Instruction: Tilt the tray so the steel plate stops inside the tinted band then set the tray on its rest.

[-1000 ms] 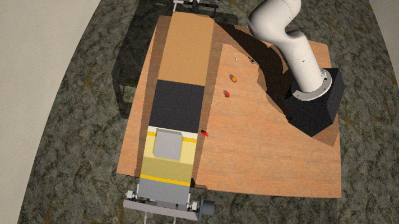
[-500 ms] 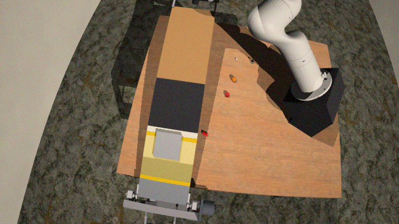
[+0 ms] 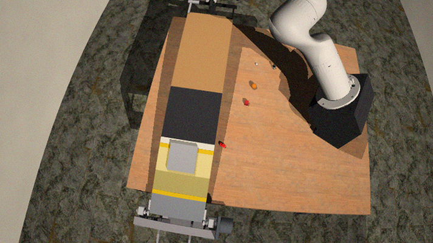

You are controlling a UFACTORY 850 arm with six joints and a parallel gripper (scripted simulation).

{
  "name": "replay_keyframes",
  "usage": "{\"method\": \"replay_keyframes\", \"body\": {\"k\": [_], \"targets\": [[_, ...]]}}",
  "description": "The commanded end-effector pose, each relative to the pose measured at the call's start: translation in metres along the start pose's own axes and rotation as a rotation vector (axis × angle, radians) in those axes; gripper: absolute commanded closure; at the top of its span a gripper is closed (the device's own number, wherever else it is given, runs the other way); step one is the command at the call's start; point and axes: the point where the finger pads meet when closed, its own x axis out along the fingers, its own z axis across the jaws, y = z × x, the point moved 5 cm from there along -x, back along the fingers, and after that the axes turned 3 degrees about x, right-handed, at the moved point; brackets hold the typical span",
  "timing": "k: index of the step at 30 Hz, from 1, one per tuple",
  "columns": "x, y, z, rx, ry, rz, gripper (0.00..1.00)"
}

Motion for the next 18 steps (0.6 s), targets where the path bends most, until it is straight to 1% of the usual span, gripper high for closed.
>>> {"method": "replay_keyframes", "body": {"k": [1, 11, 13, 15, 16, 17, 18], "targets": [[-0.001, -0.001, 0.000, -0.001, -0.002, -0.004, 1.00], [-0.005, -0.001, 0.001, -0.001, -0.002, -0.004, 1.00], [-0.030, -0.001, 0.006, -0.001, -0.002, -0.004, 1.00], [-0.067, 0.000, 0.015, -0.001, -0.002, -0.004, 1.00], [-0.080, 0.000, 0.019, -0.001, -0.002, -0.004, 1.00], [-0.085, 0.000, 0.021, -0.001, -0.002, -0.004, 1.00], [-0.080, 0.000, 0.019, -0.001, -0.002, -0.004, 1.00]]}}
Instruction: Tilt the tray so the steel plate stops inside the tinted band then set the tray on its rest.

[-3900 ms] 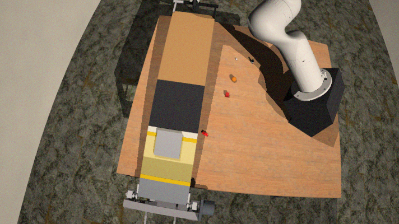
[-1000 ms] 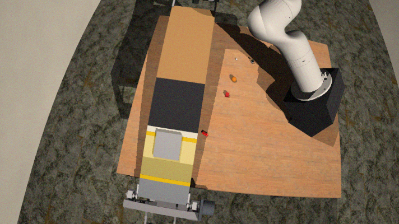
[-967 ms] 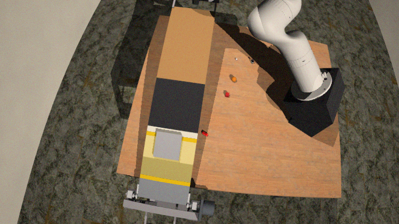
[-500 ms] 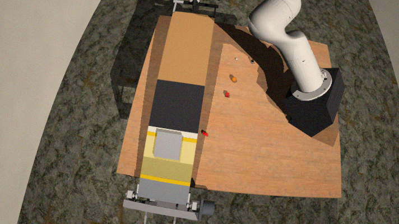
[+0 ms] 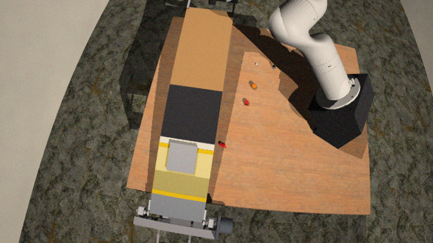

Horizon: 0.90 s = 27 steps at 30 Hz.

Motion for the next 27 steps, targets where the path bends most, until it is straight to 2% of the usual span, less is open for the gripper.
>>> {"method": "replay_keyframes", "body": {"k": [1, 3, 5, 27], "targets": [[-0.024, -0.001, 0.006, 0.001, 0.002, 0.009, 1.00], [0.013, -0.001, -0.003, 0.001, 0.002, 0.009, 1.00], [0.032, -0.001, -0.007, 0.001, 0.002, 0.009, 1.00], [0.043, -0.001, -0.010, 0.001, 0.002, 0.009, 1.00]]}}
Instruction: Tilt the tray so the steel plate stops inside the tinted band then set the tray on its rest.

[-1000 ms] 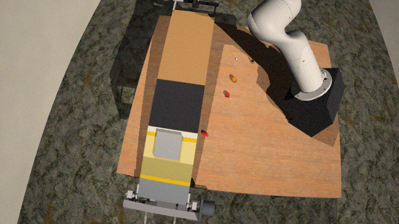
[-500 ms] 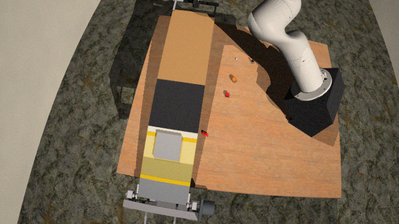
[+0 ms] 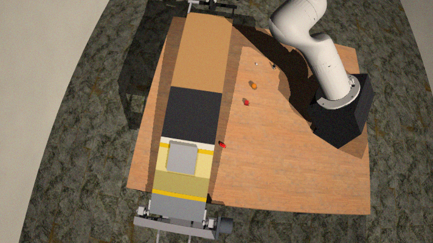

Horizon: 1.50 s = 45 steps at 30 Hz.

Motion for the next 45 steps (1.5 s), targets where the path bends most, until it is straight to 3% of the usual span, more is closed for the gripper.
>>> {"method": "replay_keyframes", "body": {"k": [1, 4, 6, 7, 10, 12, 34, 39, 40, 42, 45], "targets": [[-0.010, -0.001, 0.002, 0.000, 0.000, -0.002, 1.00], [-0.060, 0.000, 0.014, 0.000, 0.000, -0.002, 1.00], [-0.079, 0.000, 0.019, 0.000, 0.000, -0.002, 1.00], [-0.074, 0.000, 0.017, 0.000, 0.000, -0.002, 1.00], [-0.023, -0.001, 0.005, 0.000, 0.000, -0.002, 1.00], [-0.005, -0.001, 0.001, 0.000, 0.000, -0.002, 1.00], [-0.007, -0.001, 0.001, 0.000, 0.000, -0.002, 1.00], [-0.083, 0.000, 0.020, 0.000, 0.000, -0.002, 1.00], [-0.087, 0.000, 0.021, 0.000, 0.000, -0.002, 1.00], [-0.069, 0.000, 0.016, 0.000, 0.000, -0.002, 1.00], [-0.018, -0.001, 0.004, 0.000, 0.000, -0.002, 1.00]]}}
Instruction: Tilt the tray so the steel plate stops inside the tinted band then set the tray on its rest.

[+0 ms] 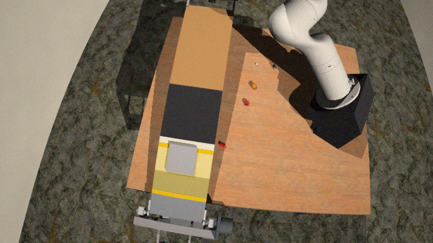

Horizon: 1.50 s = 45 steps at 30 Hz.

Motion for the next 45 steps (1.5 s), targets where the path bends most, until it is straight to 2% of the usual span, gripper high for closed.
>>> {"method": "replay_keyframes", "body": {"k": [1, 23, 25, 28, 29, 30, 33, 35, 45], "targets": [[0.048, -0.001, -0.011, 0.004, 0.001, 0.006, 1.00], [0.060, -0.001, -0.014, 0.004, 0.001, 0.006, 1.00], [0.037, -0.001, -0.009, 0.004, 0.001, 0.006, 1.00], [-0.013, -0.001, 0.004, 0.004, 0.001, 0.006, 1.00], [-0.018, 0.000, 0.005, 0.004, 0.001, 0.007, 1.00], [-0.013, -0.001, 0.004, 0.004, 0.001, 0.006, 1.00], [0.037, -0.001, -0.009, 0.004, 0.001, 0.006, 1.00], [0.056, -0.001, -0.013, 0.004, 0.001, 0.006, 1.00], [0.059, -0.001, -0.014, 0.004, 0.001, 0.006, 1.00]]}}
